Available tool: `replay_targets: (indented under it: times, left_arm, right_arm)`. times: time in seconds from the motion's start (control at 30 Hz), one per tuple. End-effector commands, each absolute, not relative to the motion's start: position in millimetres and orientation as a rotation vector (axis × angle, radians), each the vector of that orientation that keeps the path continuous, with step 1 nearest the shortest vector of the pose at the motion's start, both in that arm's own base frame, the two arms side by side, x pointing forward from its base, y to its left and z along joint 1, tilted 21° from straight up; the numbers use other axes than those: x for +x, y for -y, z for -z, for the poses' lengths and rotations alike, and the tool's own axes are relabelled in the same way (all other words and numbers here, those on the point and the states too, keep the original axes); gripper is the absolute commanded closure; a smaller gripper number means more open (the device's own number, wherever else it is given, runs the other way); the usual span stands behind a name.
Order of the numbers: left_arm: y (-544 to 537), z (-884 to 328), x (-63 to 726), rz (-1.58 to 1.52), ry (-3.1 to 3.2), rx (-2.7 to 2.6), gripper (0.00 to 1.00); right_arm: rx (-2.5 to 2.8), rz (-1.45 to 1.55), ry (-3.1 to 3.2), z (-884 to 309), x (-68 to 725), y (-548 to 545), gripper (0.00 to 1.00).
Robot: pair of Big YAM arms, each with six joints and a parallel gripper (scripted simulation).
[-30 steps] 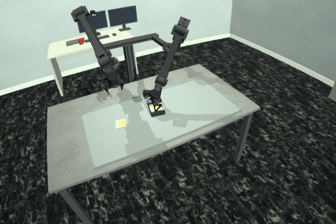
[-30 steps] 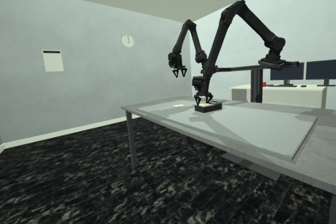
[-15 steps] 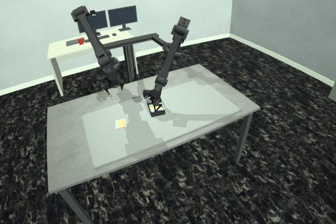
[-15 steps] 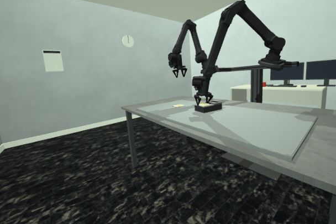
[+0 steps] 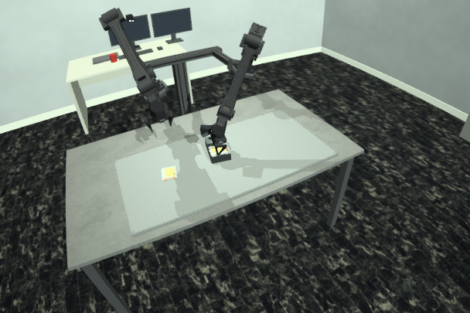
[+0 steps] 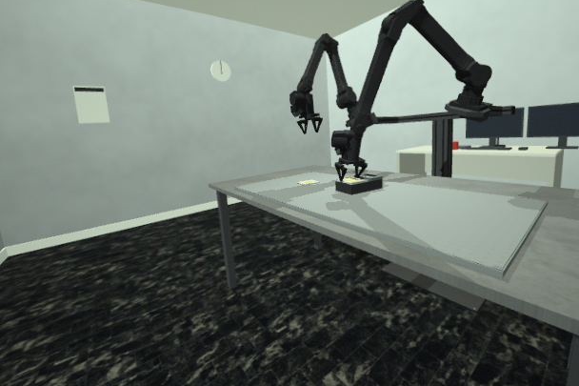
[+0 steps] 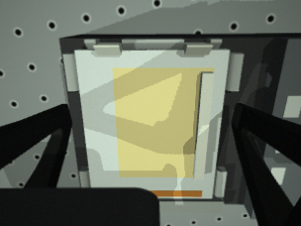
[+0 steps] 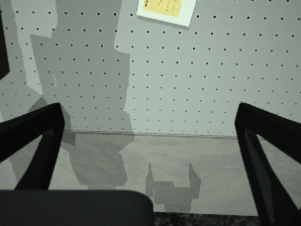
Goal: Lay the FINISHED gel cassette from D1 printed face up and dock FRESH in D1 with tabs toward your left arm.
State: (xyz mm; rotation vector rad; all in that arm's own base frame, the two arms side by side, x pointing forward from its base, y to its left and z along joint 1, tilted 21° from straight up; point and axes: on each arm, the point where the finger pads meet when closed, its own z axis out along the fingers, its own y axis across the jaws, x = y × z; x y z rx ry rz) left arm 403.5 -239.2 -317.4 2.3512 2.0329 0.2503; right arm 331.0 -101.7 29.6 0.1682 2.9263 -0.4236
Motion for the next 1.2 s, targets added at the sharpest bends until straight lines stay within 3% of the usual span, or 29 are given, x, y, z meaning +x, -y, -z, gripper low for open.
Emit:
replay_targets:
  times: [0.0, 1.17]
  left_arm:
    - [243.7, 310.7, 405.5, -0.252, -2.026, 2.349, 0.02]
    - [245.3, 303.1, 402.4, -0.249, -2.030, 2.354, 0.02]
  right_arm:
    - [0.180, 0.424, -2.896, -43.7, 345.0, 108.8, 0.00]
    - [0.180, 0.424, -2.896, -43.7, 345.0, 108.8, 0.00]
